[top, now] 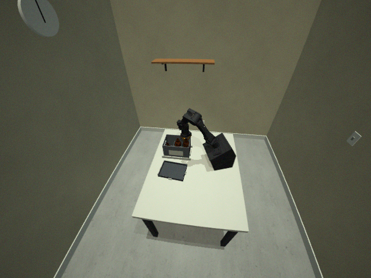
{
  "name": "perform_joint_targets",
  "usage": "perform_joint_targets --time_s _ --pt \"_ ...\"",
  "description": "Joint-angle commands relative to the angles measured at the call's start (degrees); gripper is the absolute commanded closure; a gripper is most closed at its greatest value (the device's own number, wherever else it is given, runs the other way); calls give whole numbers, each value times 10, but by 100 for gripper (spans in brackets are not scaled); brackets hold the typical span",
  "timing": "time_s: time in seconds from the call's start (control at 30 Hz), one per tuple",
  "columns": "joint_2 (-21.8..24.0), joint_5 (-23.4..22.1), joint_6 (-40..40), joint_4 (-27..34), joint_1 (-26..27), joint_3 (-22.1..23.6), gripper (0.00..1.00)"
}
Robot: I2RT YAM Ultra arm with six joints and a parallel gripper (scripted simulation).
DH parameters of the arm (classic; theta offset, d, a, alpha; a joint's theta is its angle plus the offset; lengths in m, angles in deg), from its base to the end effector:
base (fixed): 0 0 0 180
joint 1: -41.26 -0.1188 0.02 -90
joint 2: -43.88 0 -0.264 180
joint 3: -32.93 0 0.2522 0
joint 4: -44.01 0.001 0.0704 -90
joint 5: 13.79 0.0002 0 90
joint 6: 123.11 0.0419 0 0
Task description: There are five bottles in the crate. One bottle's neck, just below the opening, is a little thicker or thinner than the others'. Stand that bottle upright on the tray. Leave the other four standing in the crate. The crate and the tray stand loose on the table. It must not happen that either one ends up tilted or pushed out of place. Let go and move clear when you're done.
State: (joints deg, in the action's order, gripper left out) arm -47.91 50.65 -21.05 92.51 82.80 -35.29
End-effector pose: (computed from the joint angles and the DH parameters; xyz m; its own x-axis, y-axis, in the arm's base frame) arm 0.2316 -0.1797 0.1788 -0.5922 0.7765 -0.2153 0.6366 0.6147 0.4658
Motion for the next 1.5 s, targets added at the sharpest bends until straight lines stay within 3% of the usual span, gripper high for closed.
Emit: perform_joint_targets --time_s 0.0,0.4,1.1,1.47 --pt "6 8 -1 -12 9 3 39" --pt "34 2 -16 38 21 -24 39" --pt "87 -17 -71 178 73 -87 39" --pt "92 -19 -82 201 82 -101 39"
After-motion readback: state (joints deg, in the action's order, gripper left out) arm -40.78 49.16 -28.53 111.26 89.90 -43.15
